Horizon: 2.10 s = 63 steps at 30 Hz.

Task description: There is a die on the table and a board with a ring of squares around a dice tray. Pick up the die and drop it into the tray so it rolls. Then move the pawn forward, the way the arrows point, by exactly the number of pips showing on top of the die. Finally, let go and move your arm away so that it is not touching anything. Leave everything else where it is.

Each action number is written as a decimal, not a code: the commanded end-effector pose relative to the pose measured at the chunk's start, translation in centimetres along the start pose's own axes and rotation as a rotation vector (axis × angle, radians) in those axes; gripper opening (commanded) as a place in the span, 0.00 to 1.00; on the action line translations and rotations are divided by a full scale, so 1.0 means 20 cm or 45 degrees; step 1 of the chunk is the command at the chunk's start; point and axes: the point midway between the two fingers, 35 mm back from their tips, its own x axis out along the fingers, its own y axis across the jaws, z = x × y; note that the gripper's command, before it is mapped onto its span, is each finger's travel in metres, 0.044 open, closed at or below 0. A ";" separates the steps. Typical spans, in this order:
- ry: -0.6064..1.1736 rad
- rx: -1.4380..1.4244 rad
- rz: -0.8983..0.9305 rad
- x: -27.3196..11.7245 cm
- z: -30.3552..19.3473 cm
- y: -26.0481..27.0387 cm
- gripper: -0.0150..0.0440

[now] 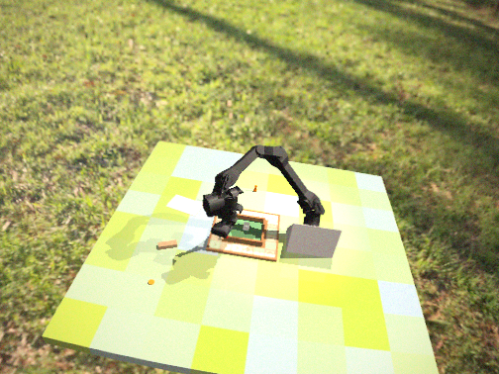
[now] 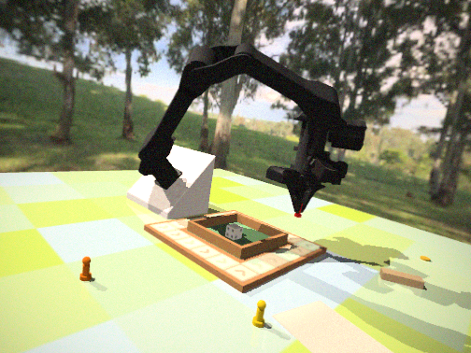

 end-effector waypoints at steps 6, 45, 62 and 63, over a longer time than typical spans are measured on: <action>-0.004 -0.004 -0.002 0.09 -0.02 -0.02 0.25; -0.004 -0.004 -0.001 0.01 -0.01 -0.01 1.00; -0.008 -0.203 0.014 -0.35 -0.46 -0.49 1.00; -0.008 -0.203 0.014 -0.35 -0.46 -0.49 1.00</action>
